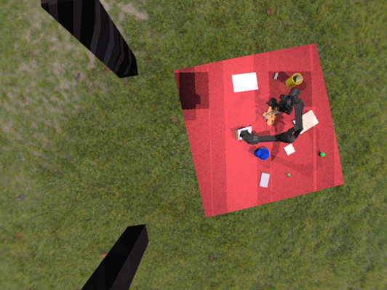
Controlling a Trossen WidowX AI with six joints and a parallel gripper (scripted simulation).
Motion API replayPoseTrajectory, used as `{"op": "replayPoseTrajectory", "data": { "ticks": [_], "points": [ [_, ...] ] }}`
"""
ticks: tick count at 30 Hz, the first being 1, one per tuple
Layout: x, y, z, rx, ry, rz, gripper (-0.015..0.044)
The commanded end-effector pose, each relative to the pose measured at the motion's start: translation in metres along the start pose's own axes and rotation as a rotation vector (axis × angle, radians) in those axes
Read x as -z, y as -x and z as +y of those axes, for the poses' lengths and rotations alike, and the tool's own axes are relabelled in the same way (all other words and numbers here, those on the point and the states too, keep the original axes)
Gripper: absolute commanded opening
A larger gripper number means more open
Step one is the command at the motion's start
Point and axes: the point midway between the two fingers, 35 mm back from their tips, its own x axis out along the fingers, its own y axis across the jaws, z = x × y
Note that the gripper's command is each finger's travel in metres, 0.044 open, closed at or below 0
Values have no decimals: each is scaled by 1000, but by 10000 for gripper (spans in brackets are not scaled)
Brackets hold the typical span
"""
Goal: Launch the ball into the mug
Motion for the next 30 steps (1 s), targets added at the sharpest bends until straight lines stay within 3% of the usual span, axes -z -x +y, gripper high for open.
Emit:
{"op": "replayPoseTrajectory", "data": {
  "ticks": [1, 9, 30],
  "points": [
    [-12, 2, 13, 0, -125, -7, 0],
    [-30, -1, 32, 3, -375, -3, 0],
    [-30, -21, 29, 4, -382, -3, 0]
  ]
}}
